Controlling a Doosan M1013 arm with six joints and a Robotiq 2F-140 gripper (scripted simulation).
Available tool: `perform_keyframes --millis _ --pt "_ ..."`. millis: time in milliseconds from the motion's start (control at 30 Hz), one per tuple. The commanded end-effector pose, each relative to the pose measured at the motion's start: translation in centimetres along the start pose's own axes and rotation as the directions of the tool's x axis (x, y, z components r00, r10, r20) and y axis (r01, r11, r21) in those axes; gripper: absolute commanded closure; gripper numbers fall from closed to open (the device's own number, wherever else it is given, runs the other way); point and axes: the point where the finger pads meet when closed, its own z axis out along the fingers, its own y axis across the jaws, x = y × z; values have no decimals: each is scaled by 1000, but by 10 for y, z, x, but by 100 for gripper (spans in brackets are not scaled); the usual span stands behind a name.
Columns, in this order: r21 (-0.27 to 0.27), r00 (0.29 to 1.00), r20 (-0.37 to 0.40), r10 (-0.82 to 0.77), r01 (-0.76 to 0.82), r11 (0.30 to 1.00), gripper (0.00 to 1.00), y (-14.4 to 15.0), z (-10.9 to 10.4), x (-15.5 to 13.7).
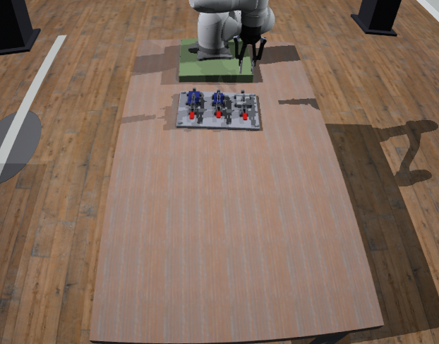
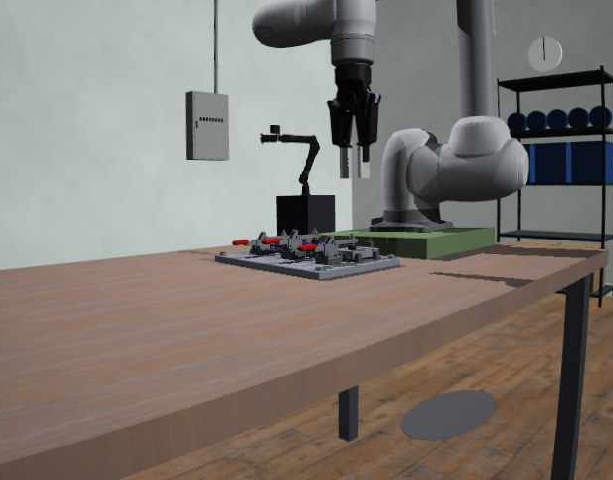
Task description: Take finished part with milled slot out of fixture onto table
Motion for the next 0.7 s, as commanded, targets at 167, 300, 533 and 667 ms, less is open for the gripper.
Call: perform_keyframes --millis 167,300,533,667 --pt "0 1000 0 0 0 1000 72 0 9 0" --pt "0 1000 0 0 0 1000 72 0 25 0" --pt "0 1000 0 0 0 1000 72 0 54 0" --pt "0 1000 0 0 0 1000 72 0 58 0"
